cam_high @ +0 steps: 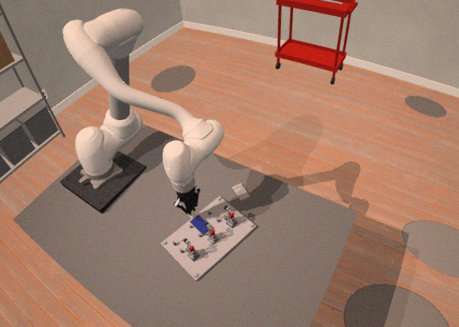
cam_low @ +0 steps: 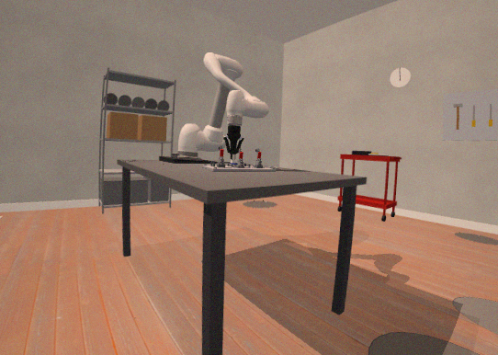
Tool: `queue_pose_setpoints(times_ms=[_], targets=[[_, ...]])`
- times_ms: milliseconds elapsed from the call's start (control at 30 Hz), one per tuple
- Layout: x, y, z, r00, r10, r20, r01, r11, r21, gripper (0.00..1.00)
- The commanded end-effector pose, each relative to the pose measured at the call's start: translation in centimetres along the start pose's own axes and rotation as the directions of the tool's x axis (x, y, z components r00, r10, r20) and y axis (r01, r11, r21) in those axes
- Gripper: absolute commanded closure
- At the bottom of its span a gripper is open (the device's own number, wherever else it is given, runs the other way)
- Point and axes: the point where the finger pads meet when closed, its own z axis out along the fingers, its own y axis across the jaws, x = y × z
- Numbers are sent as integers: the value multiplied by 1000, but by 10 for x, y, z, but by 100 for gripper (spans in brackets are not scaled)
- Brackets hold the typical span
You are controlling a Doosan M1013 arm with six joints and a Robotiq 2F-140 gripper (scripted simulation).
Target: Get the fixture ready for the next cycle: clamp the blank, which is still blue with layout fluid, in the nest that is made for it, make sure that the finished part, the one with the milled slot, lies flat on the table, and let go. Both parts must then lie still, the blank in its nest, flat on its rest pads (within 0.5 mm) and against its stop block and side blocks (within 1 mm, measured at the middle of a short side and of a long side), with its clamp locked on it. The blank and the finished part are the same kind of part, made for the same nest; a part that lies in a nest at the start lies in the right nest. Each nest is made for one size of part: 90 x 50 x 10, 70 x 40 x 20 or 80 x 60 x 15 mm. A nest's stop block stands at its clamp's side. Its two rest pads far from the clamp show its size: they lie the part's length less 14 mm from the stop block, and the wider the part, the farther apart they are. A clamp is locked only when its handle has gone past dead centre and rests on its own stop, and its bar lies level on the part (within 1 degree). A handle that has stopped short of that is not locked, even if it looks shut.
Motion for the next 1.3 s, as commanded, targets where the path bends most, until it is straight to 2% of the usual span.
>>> queue_pose_setpoints(times_ms=[0, 700, 1033, 1267], targets=[[3, 0, -1, 1000, 3, 2, -3, 1000, 3, 100], [5, 0, -1, 1000, 3, 2, -3, 1000, 3, 100], [-13, 0, -1, 1000, 3, 2, -3, 1000, 3, 100], [-15, 0, -1, 1000, 3, 2, -3, 1000, 3, 100]])
